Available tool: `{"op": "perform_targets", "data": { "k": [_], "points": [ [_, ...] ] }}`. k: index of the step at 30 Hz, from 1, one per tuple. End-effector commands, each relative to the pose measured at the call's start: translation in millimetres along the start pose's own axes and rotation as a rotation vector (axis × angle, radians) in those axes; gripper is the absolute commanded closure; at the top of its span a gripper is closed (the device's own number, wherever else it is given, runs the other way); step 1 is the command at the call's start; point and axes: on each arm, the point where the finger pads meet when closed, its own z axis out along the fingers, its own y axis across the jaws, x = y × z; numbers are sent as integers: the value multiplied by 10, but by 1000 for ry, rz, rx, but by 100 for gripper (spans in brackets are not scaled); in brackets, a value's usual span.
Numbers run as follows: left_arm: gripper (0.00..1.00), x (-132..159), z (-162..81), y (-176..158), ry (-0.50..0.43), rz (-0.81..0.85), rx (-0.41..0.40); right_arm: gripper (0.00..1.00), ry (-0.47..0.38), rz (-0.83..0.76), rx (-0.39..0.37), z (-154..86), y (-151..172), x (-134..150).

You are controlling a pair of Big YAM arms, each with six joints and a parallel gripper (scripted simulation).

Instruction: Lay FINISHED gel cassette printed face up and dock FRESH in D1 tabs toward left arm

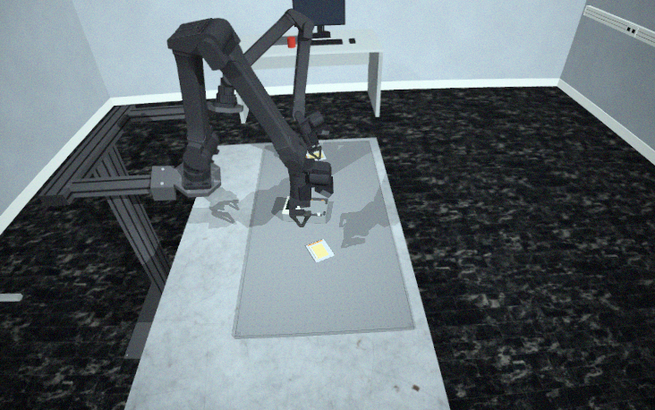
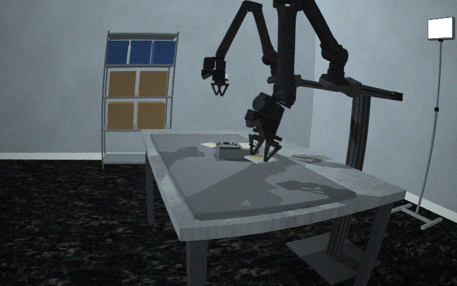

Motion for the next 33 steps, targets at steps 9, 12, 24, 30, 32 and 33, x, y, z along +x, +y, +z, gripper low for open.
{"op": "perform_targets", "data": {
  "k": [9,12,24,30,32,33],
  "points": [
    [100,-149,-59,168,-57,19,-25,0,-18,-7,1,-52,-27,-107],
    [100,-141,-49,211,-57,19,-25,0,-18,-7,1,-52,-27,-107],
    [100,-93,-31,224,-41,20,-28,0,-18,-7,1,-52,-27,-107],
    [100,-54,-18,235,-41,20,-28,0,-18,-7,1,-52,-27,-107],
    [100,-54,-18,235,-41,20,-28,0,-18,-7,1,-52,-27,-107],
    [100,-54,-18,235,-41,20,-28,0,-18,-7,1,-52,-27,-107]
  ]
}}
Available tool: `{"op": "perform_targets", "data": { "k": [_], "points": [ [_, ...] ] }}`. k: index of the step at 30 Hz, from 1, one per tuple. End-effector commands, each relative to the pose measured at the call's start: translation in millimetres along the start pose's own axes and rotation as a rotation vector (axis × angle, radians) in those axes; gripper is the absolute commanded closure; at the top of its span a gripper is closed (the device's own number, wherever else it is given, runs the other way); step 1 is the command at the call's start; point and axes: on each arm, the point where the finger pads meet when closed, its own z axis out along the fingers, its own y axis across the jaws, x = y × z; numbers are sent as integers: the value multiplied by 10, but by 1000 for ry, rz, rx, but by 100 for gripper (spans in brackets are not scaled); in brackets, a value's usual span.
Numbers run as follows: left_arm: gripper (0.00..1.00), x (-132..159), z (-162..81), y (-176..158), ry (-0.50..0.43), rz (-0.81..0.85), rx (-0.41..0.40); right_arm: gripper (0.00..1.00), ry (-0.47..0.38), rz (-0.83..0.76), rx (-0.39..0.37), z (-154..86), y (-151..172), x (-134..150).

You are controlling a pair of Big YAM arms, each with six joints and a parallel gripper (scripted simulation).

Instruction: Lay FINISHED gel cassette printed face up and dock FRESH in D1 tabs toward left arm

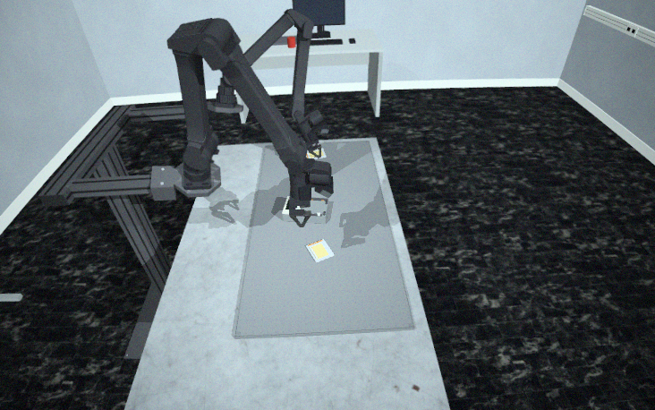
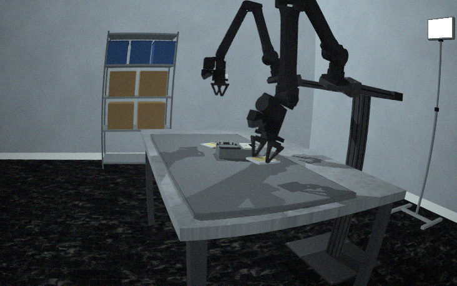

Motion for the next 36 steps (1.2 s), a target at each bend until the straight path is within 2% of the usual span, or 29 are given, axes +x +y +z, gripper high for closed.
{"op": "perform_targets", "data": {
  "k": [1,36],
  "points": [
    [100,-6,-32,58,-13,-2,-6,0,-18,-7,1,-52,-27,-107],
    [100,163,18,46,19,-8,-5,0,-18,-7,1,-52,-27,-107]
  ]
}}
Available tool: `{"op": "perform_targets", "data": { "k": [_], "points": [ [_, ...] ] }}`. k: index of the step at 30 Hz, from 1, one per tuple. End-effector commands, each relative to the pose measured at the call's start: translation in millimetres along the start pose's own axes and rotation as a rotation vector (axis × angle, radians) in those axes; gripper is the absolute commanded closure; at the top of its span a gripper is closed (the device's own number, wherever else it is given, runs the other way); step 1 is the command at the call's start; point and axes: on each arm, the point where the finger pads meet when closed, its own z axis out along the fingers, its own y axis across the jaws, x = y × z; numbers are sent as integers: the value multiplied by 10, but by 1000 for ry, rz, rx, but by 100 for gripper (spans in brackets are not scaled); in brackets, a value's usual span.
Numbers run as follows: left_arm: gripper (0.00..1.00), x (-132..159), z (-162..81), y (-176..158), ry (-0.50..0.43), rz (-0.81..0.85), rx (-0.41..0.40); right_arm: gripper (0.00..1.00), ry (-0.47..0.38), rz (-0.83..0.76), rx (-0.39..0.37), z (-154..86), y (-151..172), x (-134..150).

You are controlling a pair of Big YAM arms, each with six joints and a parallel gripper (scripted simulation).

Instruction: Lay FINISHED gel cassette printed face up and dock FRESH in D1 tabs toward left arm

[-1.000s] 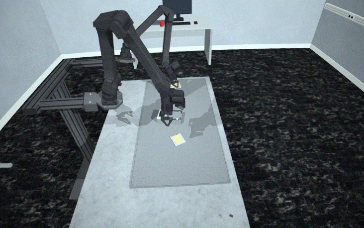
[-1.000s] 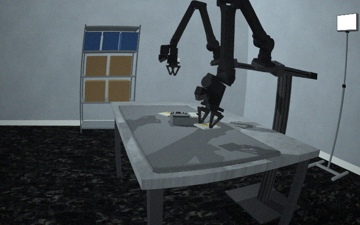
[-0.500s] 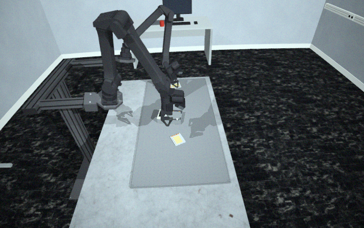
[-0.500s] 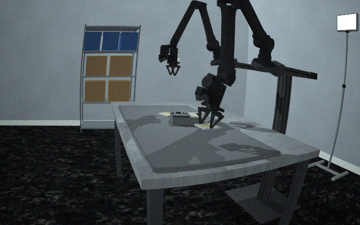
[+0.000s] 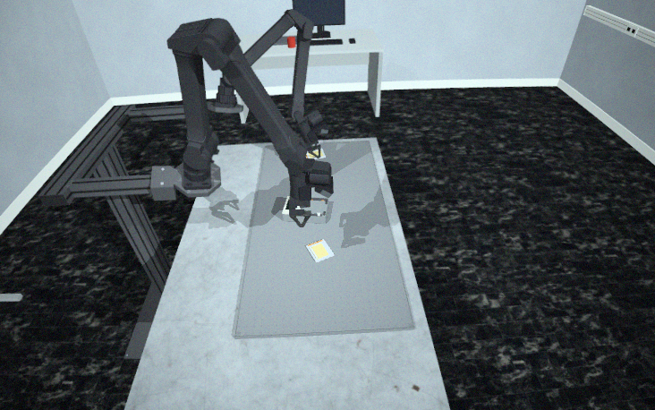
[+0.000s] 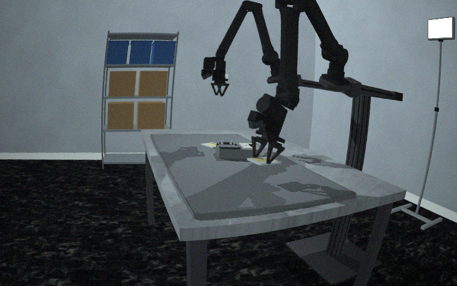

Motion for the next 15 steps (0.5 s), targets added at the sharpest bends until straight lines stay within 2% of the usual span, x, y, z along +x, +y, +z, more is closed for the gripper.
{"op": "perform_targets", "data": {
  "k": [1,15],
  "points": [
    [100,130,5,21,13,-4,-1,0,-18,-7,1,-52,-27,-107],
    [100,162,78,19,31,-6,0,0,-18,-7,1,-52,-27,-107]
  ]
}}
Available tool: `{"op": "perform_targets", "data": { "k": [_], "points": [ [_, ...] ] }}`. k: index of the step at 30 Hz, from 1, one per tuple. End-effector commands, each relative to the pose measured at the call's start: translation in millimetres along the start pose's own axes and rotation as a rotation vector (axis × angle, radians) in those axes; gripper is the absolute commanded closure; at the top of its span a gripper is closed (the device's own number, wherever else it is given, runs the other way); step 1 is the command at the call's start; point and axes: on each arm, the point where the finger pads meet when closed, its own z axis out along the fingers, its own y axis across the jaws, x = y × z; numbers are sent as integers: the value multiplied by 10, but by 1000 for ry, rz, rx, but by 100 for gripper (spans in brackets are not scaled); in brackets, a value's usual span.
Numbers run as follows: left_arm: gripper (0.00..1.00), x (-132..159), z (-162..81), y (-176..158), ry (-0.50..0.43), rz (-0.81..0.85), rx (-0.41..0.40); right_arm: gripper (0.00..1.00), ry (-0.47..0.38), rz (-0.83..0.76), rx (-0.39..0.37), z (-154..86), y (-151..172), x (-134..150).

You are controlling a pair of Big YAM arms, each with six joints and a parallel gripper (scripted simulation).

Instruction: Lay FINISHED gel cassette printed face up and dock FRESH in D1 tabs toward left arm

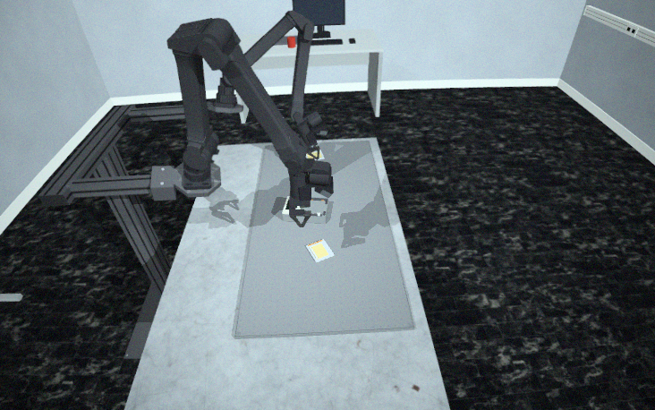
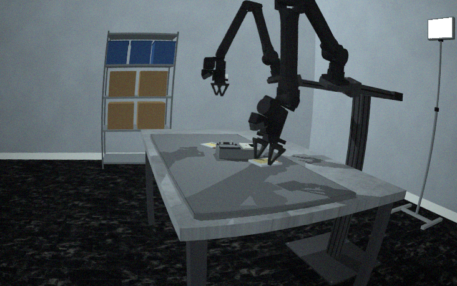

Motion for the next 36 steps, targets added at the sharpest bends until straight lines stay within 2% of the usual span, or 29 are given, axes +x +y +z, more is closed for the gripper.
{"op": "perform_targets", "data": {
  "k": [1,26,36],
  "points": [
    [100,72,52,34,14,-7,-2,0,-18,-7,1,-52,-27,-107],
    [100,27,158,47,11,-11,-4,0,-18,-7,1,-52,-27,-107],
    [100,102,213,31,25,-6,1,0,-18,-7,1,-52,-27,-107]
  ]
}}
